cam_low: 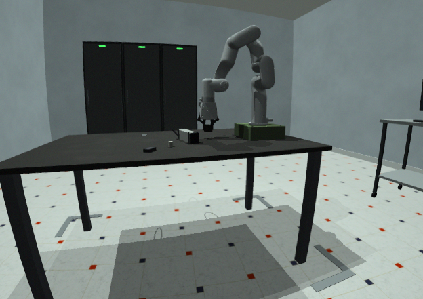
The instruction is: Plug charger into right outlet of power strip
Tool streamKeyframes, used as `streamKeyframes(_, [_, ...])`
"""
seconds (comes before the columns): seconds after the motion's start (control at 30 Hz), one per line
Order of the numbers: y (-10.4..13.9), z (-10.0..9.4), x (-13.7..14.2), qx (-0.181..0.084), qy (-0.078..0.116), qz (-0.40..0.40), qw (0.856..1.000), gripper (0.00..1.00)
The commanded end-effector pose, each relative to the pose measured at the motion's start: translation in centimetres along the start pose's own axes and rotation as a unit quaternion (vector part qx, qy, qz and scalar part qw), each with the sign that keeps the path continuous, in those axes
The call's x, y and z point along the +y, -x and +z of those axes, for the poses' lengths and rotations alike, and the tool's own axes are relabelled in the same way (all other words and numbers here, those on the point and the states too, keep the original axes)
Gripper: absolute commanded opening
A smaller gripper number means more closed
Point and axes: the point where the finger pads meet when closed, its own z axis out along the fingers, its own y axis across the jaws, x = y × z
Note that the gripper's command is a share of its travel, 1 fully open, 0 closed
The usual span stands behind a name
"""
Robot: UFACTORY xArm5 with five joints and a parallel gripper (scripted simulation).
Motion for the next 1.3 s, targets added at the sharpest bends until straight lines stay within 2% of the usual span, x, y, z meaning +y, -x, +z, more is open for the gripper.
streamKeyframes(0.0, [-0.2,-0.1,-0.5,0.0,-0.001,-0.113,0.994,0.0])
streamKeyframes(0.03, [-0.2,-0.1,-0.5,0.0,-0.001,-0.113,0.994,0.0])
streamKeyframes(0.07, [-0.3,-0.1,-0.6,0.0,-0.001,-0.151,0.989,0.0])
streamKeyframes(0.23, [-0.6,-0.1,-1.2,0.001,-0.002,-0.307,0.952,0.0])
streamKeyframes(0.37, [-1.0,-0.1,-1.7,0.001,-0.002,-0.414,0.91,0.0])
streamKeyframes(0.53, [-1.3,-0.1,-2.2,0.002,-0.003,-0.54,0.841,0.0])
streamKeyframes(0.6, [-1.3,-0.1,-2.2,0.002,-0.003,-0.54,0.841,0.0])
streamKeyframes(0.63, [-1.4,-0.1,-2.3,0.002,-0.003,-0.608,0.794,0.0])
streamKeyframes(0.73, [-1.6,-0.1,-2.5,0.002,-0.003,-0.656,0.755,0.0])
streamKeyframes(0.93, [-1.8,-0.1,-2.8,0.003,-0.002,-0.776,0.631,0.0])
streamKeyframes(0.97, [-1.8,-0.1,-2.8,0.003,-0.002,-0.785,0.62,0.0])
streamKeyframes(1.07, [-1.8,0.0,-2.9,0.003,-0.002,-0.792,0.61,0.0])
streamKeyframes(1.27, [-1.8,0.0,-2.9,0.003,-0.002,-0.794,0.608,0.0])
